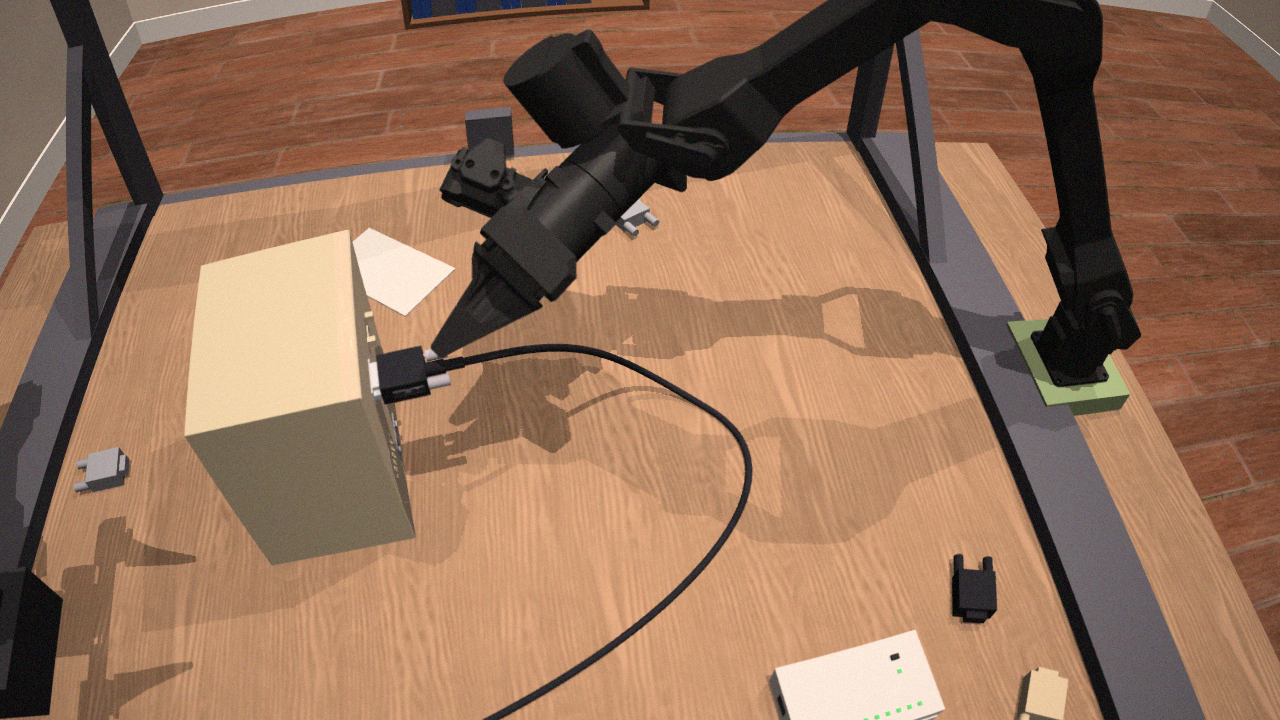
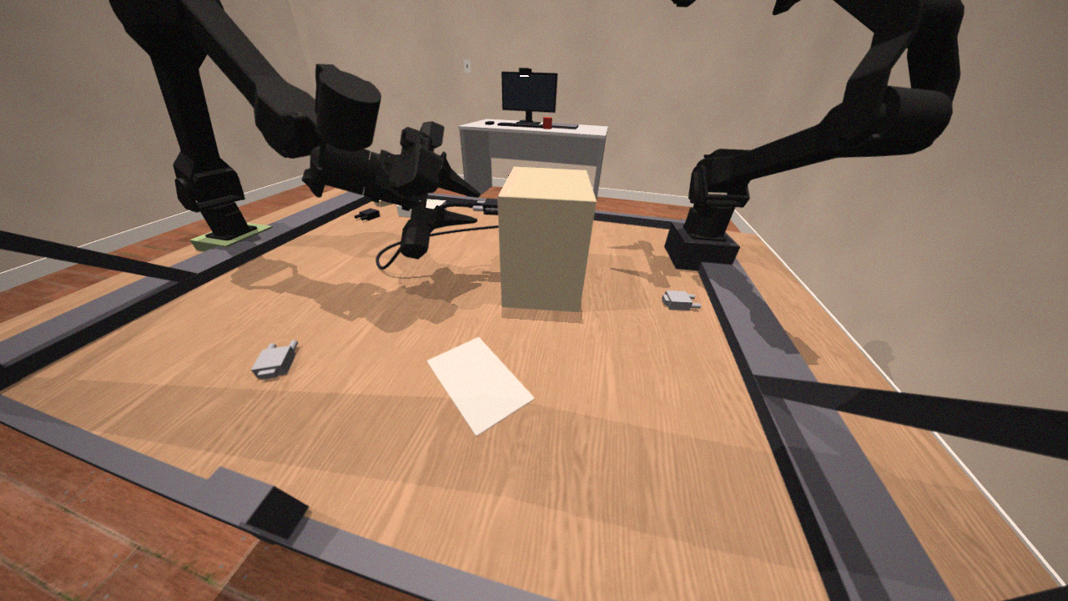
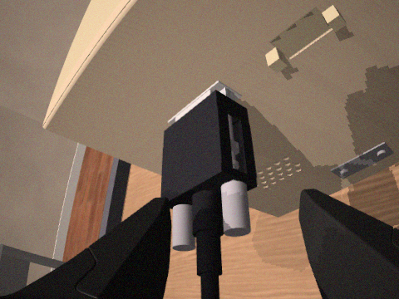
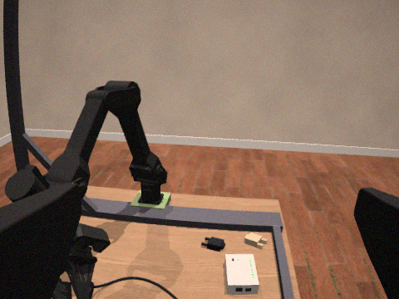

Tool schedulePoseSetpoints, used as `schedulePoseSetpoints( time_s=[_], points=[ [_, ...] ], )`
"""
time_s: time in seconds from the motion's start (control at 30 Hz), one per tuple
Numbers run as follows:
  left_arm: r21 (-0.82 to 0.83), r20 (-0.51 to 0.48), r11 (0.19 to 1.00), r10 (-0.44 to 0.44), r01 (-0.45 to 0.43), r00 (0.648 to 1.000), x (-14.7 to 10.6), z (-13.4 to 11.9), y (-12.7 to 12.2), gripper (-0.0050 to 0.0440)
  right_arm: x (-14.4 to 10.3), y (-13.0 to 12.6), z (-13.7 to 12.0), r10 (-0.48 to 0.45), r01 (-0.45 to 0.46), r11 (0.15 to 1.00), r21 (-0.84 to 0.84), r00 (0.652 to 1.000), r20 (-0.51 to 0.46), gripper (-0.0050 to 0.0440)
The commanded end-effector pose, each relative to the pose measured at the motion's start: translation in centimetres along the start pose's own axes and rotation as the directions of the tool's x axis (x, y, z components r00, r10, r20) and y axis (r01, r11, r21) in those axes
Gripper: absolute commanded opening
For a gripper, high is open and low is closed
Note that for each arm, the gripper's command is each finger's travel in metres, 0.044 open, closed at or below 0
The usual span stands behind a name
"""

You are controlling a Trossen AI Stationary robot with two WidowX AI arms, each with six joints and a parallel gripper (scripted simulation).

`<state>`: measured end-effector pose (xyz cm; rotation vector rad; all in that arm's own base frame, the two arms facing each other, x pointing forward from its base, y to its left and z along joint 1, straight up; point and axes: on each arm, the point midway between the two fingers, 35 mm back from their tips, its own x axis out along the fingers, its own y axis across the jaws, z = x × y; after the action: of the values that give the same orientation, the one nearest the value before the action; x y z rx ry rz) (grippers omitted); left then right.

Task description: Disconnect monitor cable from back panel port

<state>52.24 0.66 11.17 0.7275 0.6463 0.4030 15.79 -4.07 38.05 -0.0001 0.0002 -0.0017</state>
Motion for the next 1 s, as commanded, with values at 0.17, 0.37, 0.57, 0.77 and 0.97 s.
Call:
schedulePoseSetpoints(
  time_s=[0.17, 0.37, 0.57, 0.77, 0.97],
  points=[
    [-0.020, 0.016, 1.000, 0.012, -0.011, 1.000, -0.4, 0.8, 0.9, 0.0360, 0.0, 0.1, 0.3, 0.002, -0.002, 1.000, -0.005, 1.000, 0.001, 0.0440],
    [-0.020, 0.016, 1.000, 0.012, -0.011, 1.000, -0.4, 0.8, 0.9, 0.0440, 0.0, 0.1, 0.3, 0.002, -0.002, 1.000, -0.005, 1.000, 0.001, 0.0440],
    [-0.020, 0.016, 1.000, 0.012, -0.011, 1.000, -0.4, 0.8, 0.9, 0.0440, 0.0, 0.1, 0.3, 0.002, -0.002, 1.000, -0.005, 1.000, 0.001, 0.0440],
    [0.057, 0.037, 0.996, 0.062, -0.064, 0.997, -0.1, 1.1, 0.7, 0.0440, 0.0, 0.1, 0.3, 0.002, -0.002, 1.000, -0.005, 1.000, 0.001, 0.0440],
    [0.300, 0.070, 0.928, 0.212, -0.223, 0.975, 0.2, 0.8, -0.2, 0.0440, 0.0, 0.1, 0.3, 0.002, -0.002, 1.000, -0.005, 1.000, 0.001, 0.0440]
  ],
)
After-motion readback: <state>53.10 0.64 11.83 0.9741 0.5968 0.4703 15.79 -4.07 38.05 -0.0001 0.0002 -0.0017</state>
